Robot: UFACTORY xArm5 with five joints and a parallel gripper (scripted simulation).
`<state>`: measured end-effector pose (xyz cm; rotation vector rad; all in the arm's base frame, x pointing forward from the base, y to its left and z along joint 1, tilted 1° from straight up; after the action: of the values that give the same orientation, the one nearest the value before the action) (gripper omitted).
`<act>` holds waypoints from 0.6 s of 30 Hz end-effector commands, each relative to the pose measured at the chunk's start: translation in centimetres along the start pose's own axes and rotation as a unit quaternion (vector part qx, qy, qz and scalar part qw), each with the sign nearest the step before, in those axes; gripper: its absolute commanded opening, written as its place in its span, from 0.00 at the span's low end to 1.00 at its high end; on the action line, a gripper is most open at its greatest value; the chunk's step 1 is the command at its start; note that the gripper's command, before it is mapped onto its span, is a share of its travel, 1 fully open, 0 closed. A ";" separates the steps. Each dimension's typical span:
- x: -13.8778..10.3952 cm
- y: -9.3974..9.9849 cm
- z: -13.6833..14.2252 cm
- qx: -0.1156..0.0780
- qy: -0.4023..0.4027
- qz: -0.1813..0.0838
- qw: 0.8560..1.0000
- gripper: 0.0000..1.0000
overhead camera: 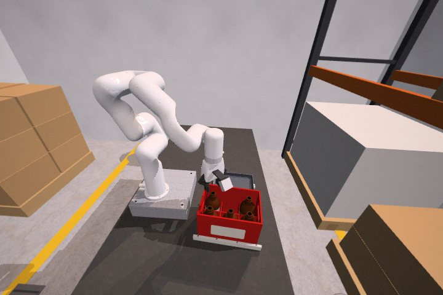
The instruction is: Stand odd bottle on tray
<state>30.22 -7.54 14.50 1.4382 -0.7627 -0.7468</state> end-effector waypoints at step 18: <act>0.1 -1.5 -0.1 0.001 0.000 0.001 1.000 0.65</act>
<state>30.28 -7.53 13.03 1.4382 -0.7627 -0.7469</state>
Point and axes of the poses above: the point where the finger pads meet when closed, its own y axis back along the fingers, its own z axis across the jaws, x = y × z, the point moved 1 cm from there along y, back along the fingers, and after that the axes turned 2 degrees about -y, right-handed, at the moved point
